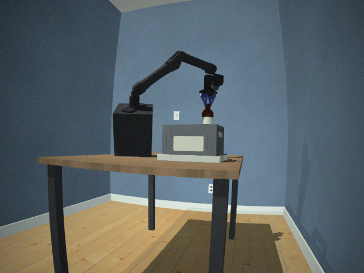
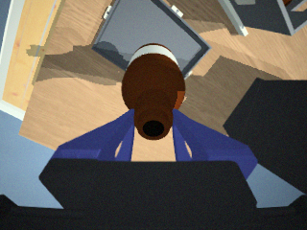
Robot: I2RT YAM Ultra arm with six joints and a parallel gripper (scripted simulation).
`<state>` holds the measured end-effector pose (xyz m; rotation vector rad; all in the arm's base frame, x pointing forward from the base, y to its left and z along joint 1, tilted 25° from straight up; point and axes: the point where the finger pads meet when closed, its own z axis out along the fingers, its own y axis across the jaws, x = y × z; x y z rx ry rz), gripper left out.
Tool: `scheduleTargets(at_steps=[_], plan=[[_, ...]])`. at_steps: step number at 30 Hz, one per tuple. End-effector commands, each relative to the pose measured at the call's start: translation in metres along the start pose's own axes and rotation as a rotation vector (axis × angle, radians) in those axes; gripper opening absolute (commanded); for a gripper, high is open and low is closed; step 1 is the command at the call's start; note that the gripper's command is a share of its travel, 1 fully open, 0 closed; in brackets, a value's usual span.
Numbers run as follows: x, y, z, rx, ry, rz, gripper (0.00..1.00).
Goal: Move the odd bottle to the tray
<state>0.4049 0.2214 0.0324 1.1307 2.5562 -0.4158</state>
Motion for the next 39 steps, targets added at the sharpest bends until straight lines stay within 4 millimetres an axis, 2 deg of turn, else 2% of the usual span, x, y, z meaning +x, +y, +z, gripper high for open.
scheduleTargets(at_steps=[1,25,29,33,35,36,38,39], plan=[[0.006,0.007,-0.022,-0.045,-0.013,-0.011,0.00],[0.005,0.008,-0.023,-0.051,-0.014,-0.012,0.00],[0.003,0.014,-0.024,-0.081,-0.016,-0.002,0.00],[0.007,0.005,-0.012,-0.046,-0.014,-0.021,0.00],[0.007,0.005,-0.012,-0.046,-0.014,-0.021,0.00],[0.003,0.014,-0.022,-0.085,-0.016,-0.004,0.00],[0.003,0.013,-0.019,-0.081,-0.017,-0.006,0.00],[0.007,0.006,-0.009,-0.049,-0.015,-0.020,0.00]])
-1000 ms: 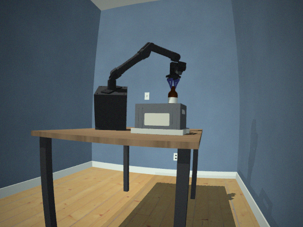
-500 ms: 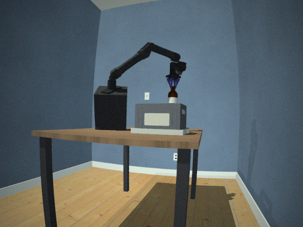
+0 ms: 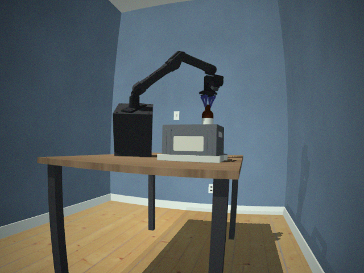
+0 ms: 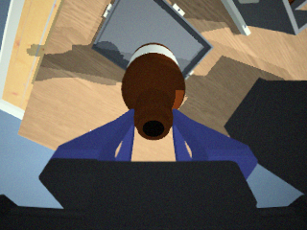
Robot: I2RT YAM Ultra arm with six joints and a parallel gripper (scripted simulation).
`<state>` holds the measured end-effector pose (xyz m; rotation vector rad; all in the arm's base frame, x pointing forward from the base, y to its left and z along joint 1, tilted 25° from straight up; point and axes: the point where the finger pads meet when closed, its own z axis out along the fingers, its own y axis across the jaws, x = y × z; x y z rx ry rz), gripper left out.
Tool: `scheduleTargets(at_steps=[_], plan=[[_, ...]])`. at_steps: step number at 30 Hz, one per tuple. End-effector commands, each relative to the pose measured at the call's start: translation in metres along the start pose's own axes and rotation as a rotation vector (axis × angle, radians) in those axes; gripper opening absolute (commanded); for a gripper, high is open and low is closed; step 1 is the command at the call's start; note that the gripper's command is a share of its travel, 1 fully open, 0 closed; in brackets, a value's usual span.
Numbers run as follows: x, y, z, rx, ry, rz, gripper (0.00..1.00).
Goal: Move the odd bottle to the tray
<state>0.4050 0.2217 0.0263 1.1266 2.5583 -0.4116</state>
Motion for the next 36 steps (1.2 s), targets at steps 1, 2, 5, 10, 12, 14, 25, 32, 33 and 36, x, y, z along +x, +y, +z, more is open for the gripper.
scheduleTargets(at_steps=[1,2,5,10,12,14,25,32,33,36], plan=[[0.005,0.004,-0.012,-0.043,-0.016,-0.019,0.00],[0.005,0.005,-0.011,-0.043,-0.016,-0.019,0.00],[0.004,0.006,-0.008,-0.050,-0.015,-0.015,0.00],[-0.001,0.003,0.005,-0.037,-0.014,-0.006,0.00],[0.000,0.004,0.007,-0.038,-0.015,-0.007,0.00],[0.000,0.015,-0.003,-0.082,-0.019,-0.001,0.00],[0.005,0.005,0.040,-0.034,-0.015,-0.018,0.00],[-0.001,0.006,0.055,-0.041,-0.016,-0.005,0.00],[-0.003,0.004,0.061,-0.035,-0.015,-0.001,0.00],[0.006,0.001,0.085,-0.003,-0.011,-0.019,0.00]])
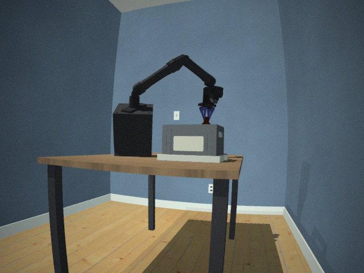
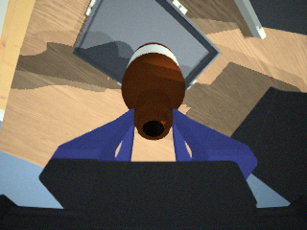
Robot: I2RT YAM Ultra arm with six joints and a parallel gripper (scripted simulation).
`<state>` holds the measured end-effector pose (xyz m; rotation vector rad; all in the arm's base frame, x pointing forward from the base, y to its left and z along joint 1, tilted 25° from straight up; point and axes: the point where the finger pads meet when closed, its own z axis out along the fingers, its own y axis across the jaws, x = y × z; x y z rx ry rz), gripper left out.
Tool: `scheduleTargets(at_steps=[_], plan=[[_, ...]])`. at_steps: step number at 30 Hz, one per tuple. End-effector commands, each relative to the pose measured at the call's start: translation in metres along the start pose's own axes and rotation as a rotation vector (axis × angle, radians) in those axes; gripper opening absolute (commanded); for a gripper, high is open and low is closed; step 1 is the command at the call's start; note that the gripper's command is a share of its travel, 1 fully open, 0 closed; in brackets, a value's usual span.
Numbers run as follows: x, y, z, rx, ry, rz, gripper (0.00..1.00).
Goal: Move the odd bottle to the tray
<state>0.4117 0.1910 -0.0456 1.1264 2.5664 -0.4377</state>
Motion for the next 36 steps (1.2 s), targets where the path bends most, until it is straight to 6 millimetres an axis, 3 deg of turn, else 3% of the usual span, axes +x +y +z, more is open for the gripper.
scheduleTargets(at_steps=[1,5,9,11,12,15,17,19,23,30,36], plan=[[0.005,0.007,0.009,-0.025,-0.015,-0.019,0.00],[-0.003,0.021,0.000,-0.088,-0.023,0.001,0.00],[0.000,0.007,0.036,-0.026,-0.014,-0.007,0.00],[0.000,0.007,0.036,-0.026,-0.014,-0.007,0.00],[-0.003,0.022,0.014,-0.089,-0.025,0.001,0.00],[-0.002,0.020,0.024,-0.083,-0.025,-0.002,0.00],[0.008,0.008,0.050,-0.028,-0.015,-0.025,0.00],[0.003,0.009,0.055,-0.028,-0.014,-0.013,0.00],[-0.006,0.025,0.038,-0.094,-0.027,0.006,0.00],[0.005,0.012,0.061,-0.046,-0.017,-0.018,0.00],[-0.004,0.023,0.051,-0.084,-0.026,0.002,0.00]])
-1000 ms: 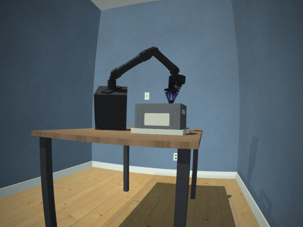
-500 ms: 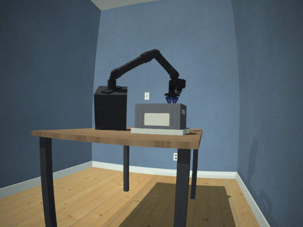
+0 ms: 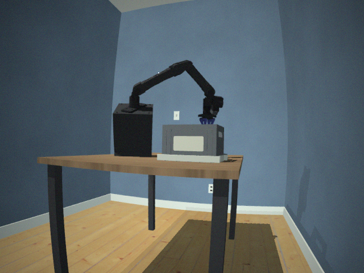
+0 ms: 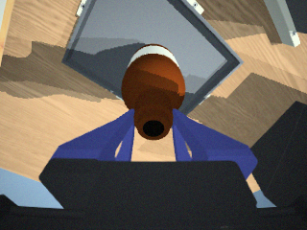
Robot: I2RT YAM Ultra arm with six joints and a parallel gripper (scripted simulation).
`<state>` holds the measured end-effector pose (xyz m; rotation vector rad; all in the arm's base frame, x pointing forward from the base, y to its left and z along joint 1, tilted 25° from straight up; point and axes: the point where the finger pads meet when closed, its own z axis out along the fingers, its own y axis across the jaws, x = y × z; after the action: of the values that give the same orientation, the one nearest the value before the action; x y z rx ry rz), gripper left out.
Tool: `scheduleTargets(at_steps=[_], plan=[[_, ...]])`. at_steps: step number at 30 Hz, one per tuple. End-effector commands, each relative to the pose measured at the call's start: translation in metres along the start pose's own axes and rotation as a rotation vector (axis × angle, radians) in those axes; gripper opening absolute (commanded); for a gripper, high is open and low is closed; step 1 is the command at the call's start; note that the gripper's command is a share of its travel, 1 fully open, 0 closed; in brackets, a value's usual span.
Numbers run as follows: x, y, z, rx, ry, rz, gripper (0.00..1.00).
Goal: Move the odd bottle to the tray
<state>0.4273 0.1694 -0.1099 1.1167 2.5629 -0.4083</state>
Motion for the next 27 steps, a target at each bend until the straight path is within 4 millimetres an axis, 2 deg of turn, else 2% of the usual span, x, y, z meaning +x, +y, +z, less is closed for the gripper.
scheduleTargets(at_steps=[1,27], plan=[[-0.0033,0.0155,-0.0161,-0.058,-0.023,-0.001,0.00],[-0.0013,0.0125,-0.0128,-0.046,-0.020,-0.006,0.00]])
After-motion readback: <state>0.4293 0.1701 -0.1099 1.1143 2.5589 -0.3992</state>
